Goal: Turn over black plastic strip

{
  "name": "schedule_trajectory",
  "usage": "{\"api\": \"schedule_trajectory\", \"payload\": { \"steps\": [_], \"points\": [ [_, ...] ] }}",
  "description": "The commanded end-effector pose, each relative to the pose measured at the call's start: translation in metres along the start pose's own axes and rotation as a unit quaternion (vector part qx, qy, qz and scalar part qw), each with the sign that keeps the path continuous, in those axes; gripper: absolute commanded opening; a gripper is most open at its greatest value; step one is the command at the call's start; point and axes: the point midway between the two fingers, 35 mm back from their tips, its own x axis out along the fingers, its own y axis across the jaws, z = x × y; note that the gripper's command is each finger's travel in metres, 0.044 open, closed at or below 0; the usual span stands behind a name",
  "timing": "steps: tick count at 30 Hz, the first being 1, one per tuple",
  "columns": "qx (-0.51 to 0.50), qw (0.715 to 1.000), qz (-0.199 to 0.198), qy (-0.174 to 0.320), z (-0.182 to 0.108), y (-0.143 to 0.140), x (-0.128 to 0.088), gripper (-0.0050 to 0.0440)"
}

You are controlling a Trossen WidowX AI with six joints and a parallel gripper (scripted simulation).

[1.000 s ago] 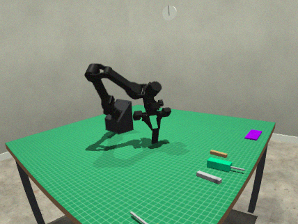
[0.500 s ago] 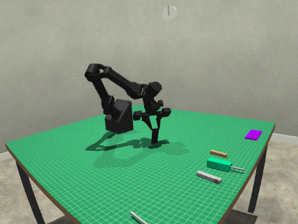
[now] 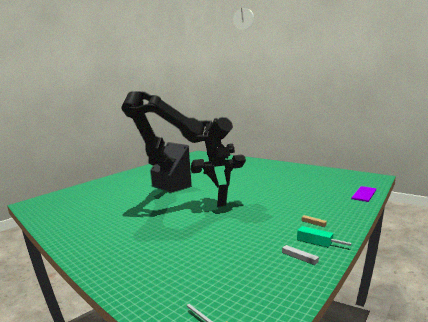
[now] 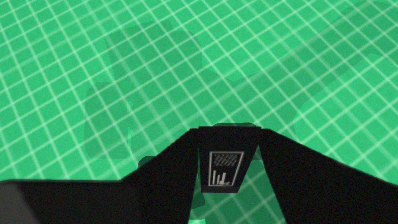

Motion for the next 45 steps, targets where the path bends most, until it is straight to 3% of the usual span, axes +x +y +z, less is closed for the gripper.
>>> {"api": "schedule_trajectory", "payload": {
  "steps": [1, 13, 30, 45],
  "points": [
    [0.015, 1.0, 0.001, -0.007, 0.01, 0.0, -0.002, 0.0163],
    [0.018, 1.0, 0.003, -0.006, 0.011, 0.0, -0.003, 0.0163],
    [0.012, 0.999, 0.005, 0.052, -0.006, 0.003, -0.012, 0.0163],
    [0.01, 0.999, 0.002, 0.053, -0.01, 0.001, -0.013, 0.0163]
  ]
}}
